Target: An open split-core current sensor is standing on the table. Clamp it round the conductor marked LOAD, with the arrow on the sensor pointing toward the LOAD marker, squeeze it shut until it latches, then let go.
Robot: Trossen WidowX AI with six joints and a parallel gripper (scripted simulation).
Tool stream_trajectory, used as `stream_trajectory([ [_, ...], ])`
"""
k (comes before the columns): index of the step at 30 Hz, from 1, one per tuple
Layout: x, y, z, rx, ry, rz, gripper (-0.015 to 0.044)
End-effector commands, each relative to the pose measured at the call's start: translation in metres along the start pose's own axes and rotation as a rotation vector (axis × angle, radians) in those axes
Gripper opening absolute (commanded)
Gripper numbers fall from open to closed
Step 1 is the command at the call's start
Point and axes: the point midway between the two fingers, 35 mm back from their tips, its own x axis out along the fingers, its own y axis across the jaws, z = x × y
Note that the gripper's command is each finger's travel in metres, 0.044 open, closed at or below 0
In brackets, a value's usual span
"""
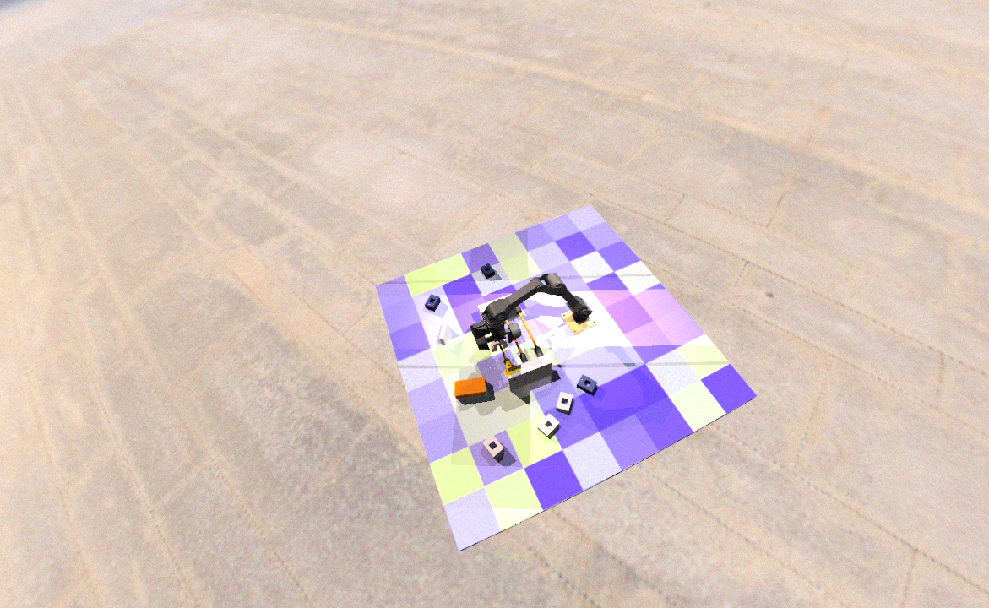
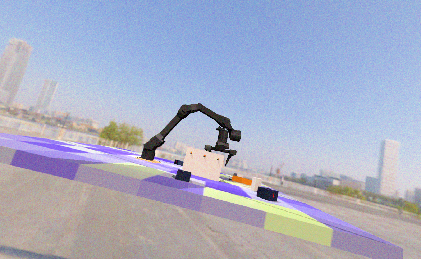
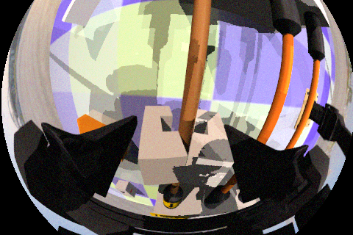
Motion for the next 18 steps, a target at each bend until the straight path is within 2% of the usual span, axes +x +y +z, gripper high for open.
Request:
stream_trajectory([
  [1, 0.0056, -0.0004, -0.0006, -0.007, 0.004, -0.002, 0.044],
  [3, 0.0014, -0.0001, 0.0, 0.0, 0.0, 0.0, 0.0387],
  [18, 0.0014, -0.0001, 0.0, 0.0, 0.0, 0.0, 0.0287],
])
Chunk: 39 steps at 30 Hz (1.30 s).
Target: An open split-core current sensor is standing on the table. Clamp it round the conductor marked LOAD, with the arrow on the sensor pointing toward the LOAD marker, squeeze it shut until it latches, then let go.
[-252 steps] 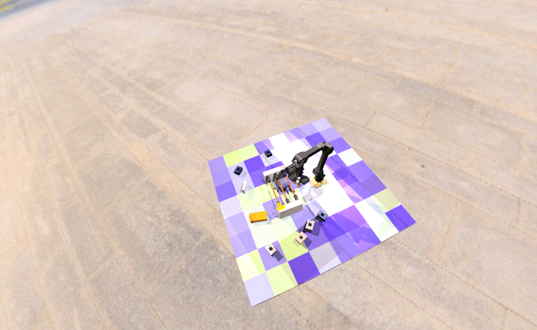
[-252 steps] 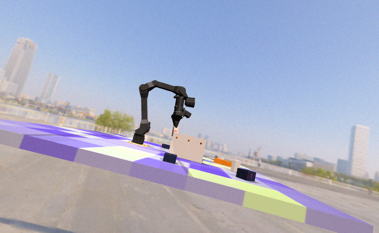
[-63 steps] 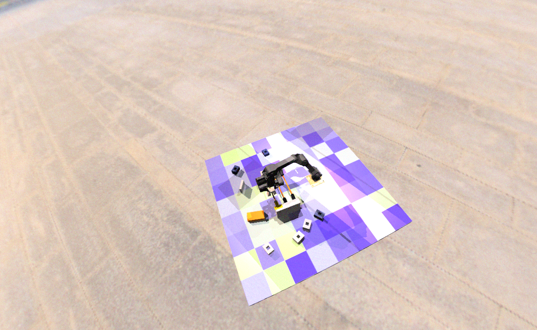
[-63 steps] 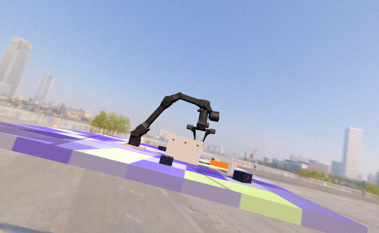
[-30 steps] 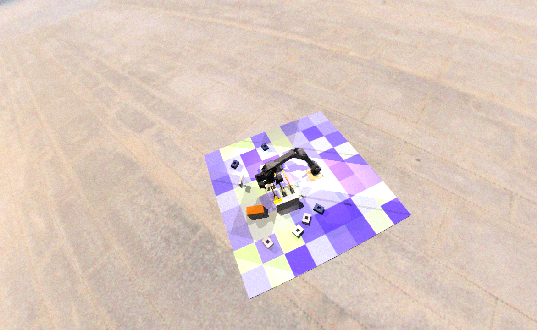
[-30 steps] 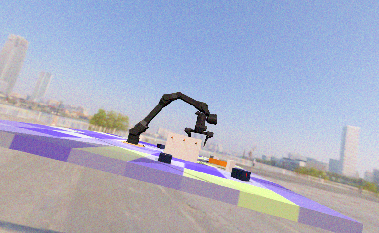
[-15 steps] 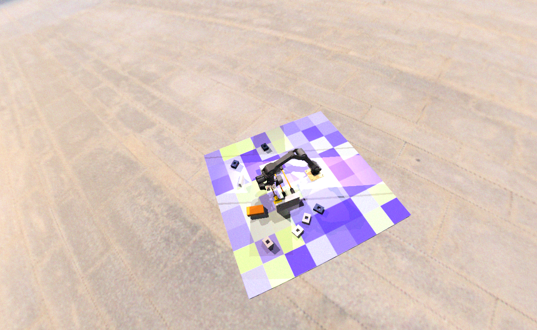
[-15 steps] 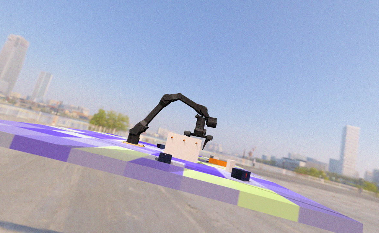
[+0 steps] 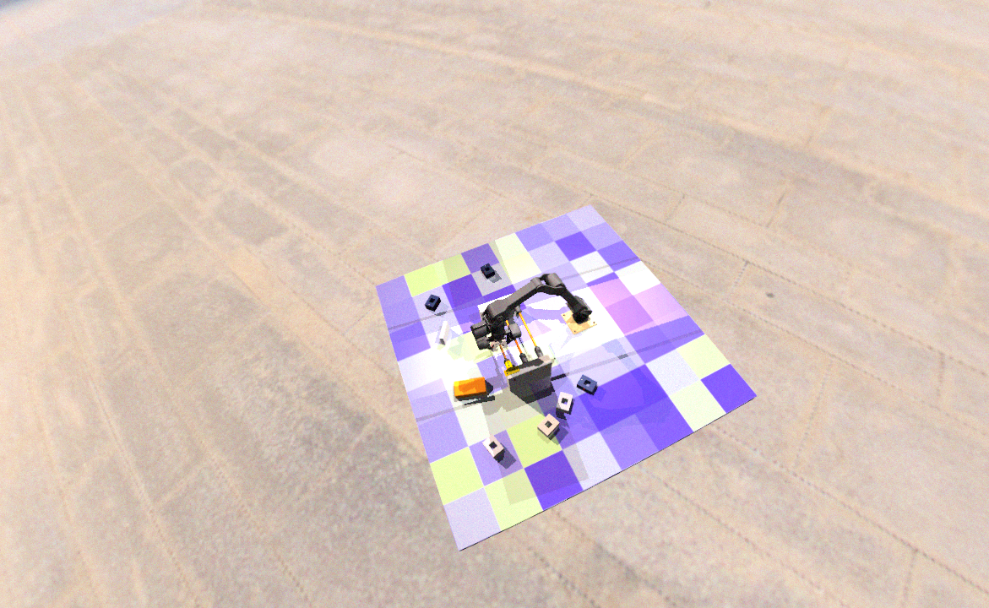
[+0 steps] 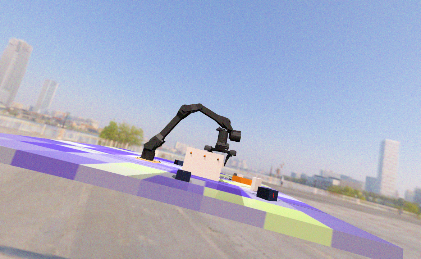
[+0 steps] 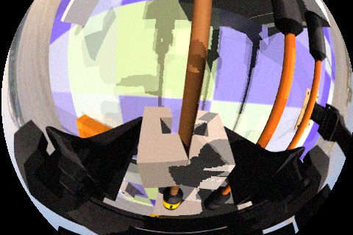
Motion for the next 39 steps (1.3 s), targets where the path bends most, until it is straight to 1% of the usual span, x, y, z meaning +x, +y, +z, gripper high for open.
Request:
stream_trajectory([
  [1, -0.0004, 0.0, 0.0, 0.0, 0.0, 0.0, 0.0281],
  [6, -0.0004, 0.0, 0.0, 0.0, 0.0, 0.0, 0.0247],
  [15, -0.0004, 0.0, 0.0, 0.0, 0.0, 0.0, 0.0011],
  [16, -0.0004, 0.0, 0.0, 0.0, 0.0, 0.0, 0.0],
  [39, -0.0004, 0.0, 0.0, 0.0, 0.0, 0.0, 0.0],
])
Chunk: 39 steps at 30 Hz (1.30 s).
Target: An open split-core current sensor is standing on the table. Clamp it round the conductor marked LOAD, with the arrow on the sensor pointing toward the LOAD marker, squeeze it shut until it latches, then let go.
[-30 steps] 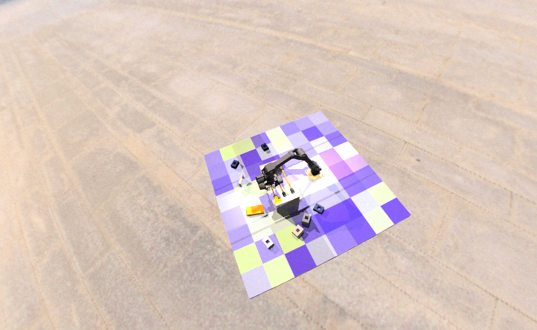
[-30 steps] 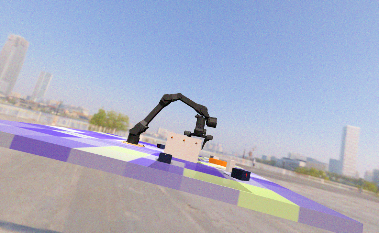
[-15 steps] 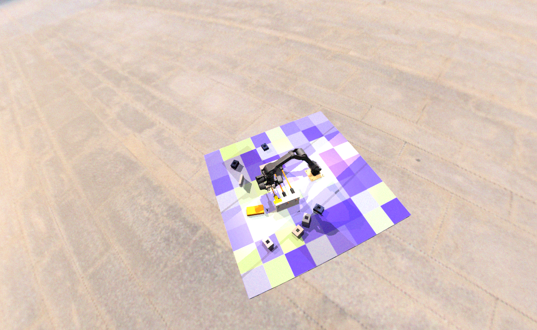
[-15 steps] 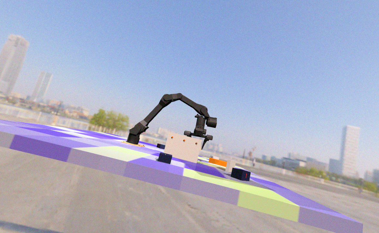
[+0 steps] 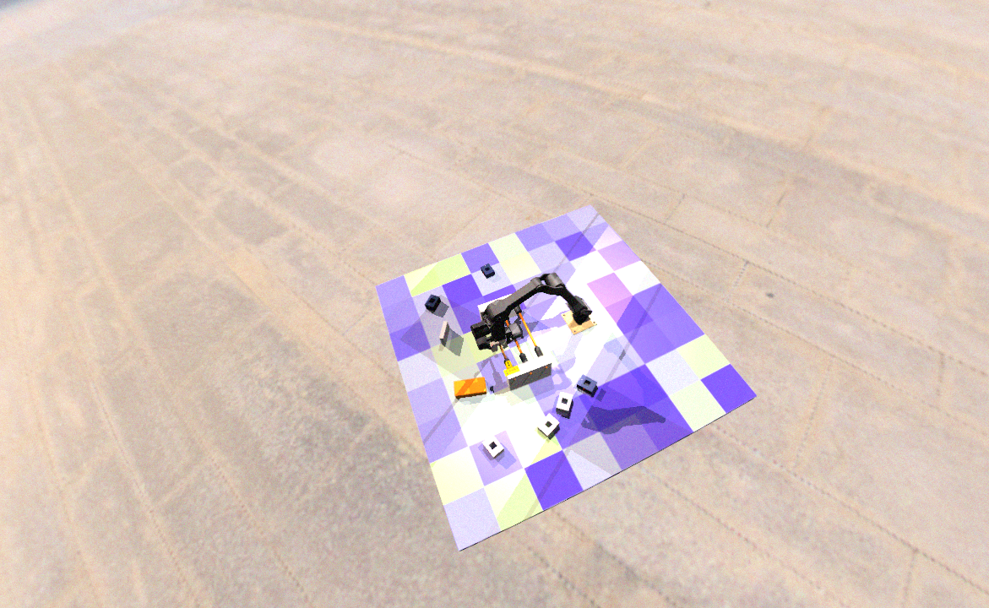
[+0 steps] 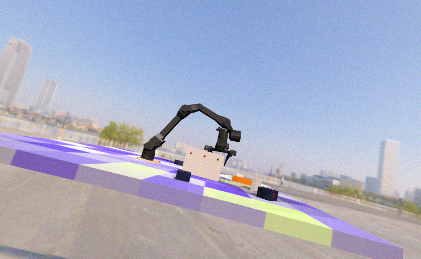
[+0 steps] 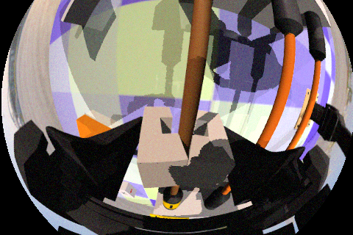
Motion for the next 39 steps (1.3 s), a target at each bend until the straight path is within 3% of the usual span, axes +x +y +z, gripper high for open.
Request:
stream_trajectory([
  [1, 0.0, 0.0, 0.0, 0.0, 0.0, 0.0, 0.0],
  [27, 0.0, 0.0, 0.0, 0.0, 0.0, 0.003, 0.0],
  [39, -0.013, 0.001, 0.0, -0.006, 0.004, 0.184, 0.0],
])
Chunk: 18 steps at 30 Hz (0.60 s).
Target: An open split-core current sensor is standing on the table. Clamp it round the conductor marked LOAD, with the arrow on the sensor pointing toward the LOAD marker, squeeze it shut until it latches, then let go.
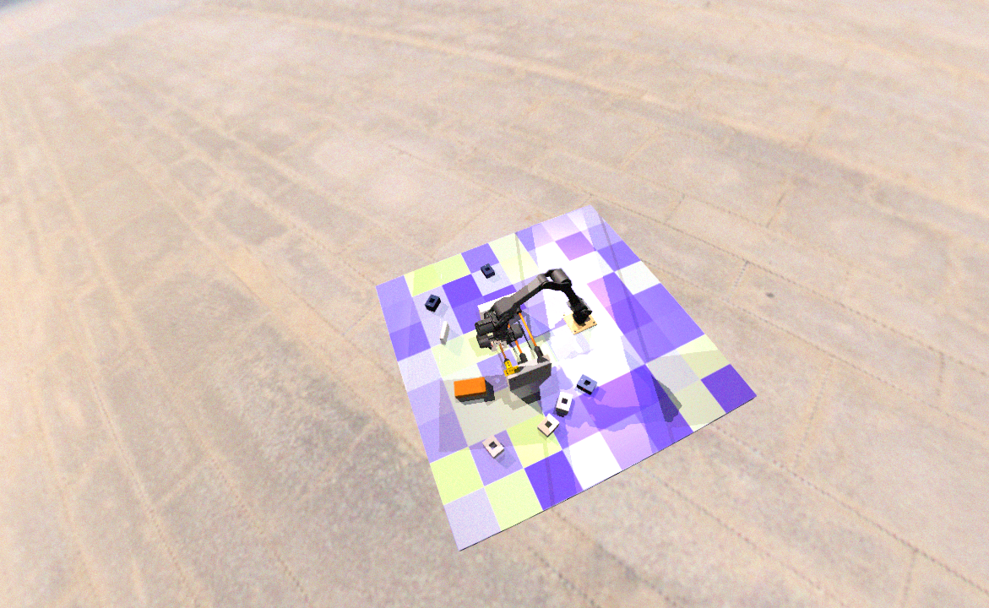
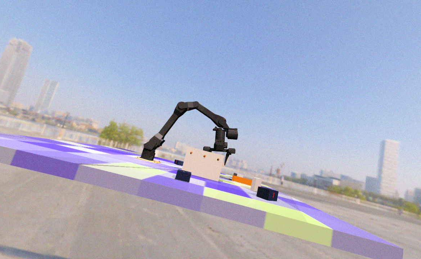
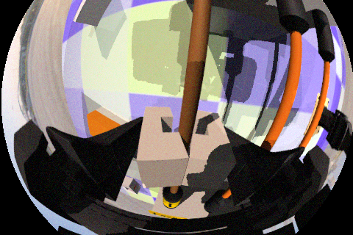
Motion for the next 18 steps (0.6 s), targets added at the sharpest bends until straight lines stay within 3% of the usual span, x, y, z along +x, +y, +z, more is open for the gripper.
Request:
stream_trajectory([
  [1, -0.0114, 0.0027, 0.0007, -0.006, 0.0, 0.079, 0.0],
  [18, -0.009, 0.0016, 0.0004, 0.0, 0.001, 0.079, 0.0],
])
